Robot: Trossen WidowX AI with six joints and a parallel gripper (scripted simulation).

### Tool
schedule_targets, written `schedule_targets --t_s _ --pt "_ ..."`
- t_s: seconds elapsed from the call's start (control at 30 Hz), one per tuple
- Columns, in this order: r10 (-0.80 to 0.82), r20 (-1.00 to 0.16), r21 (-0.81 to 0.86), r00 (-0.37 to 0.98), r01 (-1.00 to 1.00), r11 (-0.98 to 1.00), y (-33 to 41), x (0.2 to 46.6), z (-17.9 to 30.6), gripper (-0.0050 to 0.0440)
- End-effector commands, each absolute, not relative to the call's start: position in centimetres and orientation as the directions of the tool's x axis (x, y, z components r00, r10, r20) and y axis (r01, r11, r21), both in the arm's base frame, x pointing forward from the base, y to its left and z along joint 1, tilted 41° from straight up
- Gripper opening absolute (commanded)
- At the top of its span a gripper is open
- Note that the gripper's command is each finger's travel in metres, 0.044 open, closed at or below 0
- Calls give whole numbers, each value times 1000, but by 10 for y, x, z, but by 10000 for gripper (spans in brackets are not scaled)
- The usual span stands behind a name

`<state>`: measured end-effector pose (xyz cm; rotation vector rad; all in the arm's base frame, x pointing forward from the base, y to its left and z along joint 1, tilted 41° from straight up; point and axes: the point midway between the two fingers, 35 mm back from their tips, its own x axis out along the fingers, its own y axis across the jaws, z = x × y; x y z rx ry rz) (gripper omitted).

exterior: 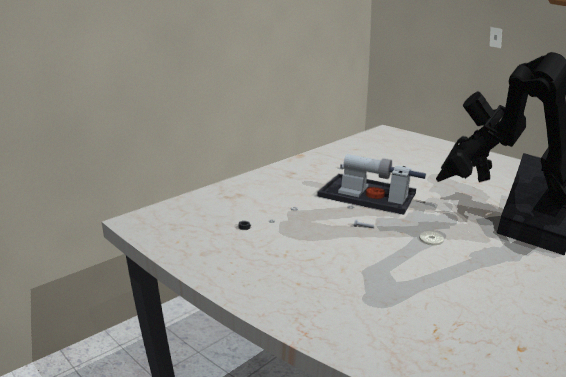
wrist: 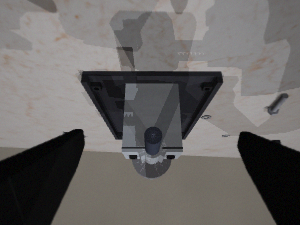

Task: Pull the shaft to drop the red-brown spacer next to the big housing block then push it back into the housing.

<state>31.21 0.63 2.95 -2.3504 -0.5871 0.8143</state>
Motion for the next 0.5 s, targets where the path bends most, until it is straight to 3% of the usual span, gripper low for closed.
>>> schedule_targets --t_s 0.0,0.47 --pt "555 -399 -627 729 225 -746 2 302 36 440" --pt "540 -383 -613 750 231 -756 -16 276 54 440"
